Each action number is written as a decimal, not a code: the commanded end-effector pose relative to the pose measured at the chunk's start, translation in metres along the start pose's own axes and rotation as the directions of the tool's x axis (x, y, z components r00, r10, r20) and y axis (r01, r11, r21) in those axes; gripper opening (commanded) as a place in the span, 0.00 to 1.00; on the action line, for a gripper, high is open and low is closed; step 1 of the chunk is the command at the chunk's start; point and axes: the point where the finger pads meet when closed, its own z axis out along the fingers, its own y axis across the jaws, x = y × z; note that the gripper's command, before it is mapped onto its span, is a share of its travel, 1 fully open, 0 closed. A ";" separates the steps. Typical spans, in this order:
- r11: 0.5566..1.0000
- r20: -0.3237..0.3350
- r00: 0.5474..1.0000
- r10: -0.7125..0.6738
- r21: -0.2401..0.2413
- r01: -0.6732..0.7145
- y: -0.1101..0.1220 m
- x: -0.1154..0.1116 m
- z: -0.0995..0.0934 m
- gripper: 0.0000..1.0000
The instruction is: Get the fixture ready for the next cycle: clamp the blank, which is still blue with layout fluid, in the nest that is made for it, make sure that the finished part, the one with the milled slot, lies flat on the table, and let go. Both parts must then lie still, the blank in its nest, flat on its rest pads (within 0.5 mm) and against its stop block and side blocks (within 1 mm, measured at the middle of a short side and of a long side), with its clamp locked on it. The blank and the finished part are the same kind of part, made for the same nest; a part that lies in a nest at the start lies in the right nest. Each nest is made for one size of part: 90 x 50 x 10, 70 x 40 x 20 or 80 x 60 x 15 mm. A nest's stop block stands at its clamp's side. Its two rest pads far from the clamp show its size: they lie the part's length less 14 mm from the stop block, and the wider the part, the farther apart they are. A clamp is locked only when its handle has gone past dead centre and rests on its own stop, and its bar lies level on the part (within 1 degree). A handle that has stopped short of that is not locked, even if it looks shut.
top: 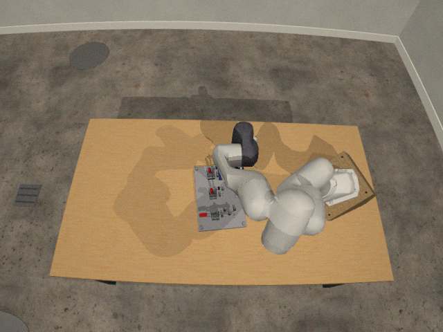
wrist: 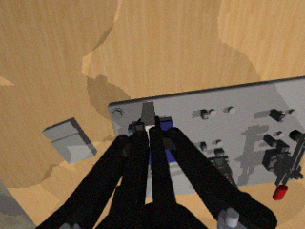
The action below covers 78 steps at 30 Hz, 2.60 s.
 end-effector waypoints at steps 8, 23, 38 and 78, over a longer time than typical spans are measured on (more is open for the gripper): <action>1.000 0.002 1.000 0.008 0.000 -0.008 0.000 -0.002 0.000 0.00; 1.000 0.002 1.000 0.008 0.000 -0.008 0.000 -0.004 0.000 0.00; 1.000 0.002 1.000 0.008 0.000 -0.008 0.000 0.015 0.001 0.00; 1.000 0.002 1.000 0.008 0.000 -0.008 0.000 0.016 -0.083 0.28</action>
